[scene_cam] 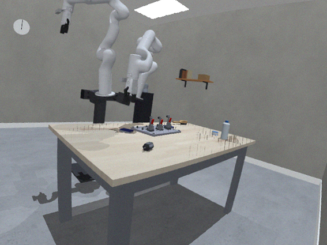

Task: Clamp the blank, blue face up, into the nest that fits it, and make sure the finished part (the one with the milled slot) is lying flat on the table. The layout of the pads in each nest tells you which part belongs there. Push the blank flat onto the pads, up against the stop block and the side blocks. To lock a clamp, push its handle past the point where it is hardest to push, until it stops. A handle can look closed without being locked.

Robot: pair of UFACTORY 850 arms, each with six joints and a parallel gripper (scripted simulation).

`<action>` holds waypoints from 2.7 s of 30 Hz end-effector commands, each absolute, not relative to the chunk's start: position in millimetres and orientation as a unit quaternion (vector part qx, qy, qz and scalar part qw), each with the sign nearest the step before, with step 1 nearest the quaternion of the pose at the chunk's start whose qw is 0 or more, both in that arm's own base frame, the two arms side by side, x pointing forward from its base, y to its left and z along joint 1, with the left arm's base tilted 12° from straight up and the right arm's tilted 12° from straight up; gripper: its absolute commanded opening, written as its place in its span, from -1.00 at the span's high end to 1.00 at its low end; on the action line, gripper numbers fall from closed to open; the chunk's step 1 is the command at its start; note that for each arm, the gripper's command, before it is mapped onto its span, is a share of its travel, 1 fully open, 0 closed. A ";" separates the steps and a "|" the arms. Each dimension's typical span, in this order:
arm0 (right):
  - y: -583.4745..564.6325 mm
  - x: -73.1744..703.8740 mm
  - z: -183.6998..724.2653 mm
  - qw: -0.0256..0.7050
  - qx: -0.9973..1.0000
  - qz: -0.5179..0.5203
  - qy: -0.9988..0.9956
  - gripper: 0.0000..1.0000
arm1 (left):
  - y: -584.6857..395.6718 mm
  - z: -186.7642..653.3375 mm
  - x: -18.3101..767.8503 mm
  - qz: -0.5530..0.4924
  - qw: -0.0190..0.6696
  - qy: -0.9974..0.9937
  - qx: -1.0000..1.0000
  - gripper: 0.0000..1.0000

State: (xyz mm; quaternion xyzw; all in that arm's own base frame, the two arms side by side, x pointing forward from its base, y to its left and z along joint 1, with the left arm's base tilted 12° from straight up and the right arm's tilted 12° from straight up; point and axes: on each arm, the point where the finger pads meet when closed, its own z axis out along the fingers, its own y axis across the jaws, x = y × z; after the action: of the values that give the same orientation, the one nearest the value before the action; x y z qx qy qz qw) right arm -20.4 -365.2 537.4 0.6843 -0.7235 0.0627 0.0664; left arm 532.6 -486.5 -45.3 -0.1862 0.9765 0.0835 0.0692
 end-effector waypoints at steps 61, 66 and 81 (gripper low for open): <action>-365.5 -20.4 538.3 0.067 0.684 0.063 -0.723 -1.00 | -485.5 -54.8 534.6 0.082 0.070 0.977 -0.186 -1.00; -365.5 -20.4 538.3 0.067 0.684 0.063 -0.723 -1.00 | -483.6 -64.4 535.6 0.082 0.070 0.977 -0.186 -1.00; -365.5 -20.4 538.3 0.067 0.684 0.063 -0.723 -1.00 | -476.5 -101.3 539.6 0.082 0.070 0.977 -0.186 -1.00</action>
State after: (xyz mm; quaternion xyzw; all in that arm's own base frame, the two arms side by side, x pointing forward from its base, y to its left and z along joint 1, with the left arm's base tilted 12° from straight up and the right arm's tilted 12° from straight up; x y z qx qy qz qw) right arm -20.4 -365.2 537.4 0.6843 -0.7235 0.0627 0.0664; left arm 537.4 -477.8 -90.1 -0.1863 0.9765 0.0831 0.0694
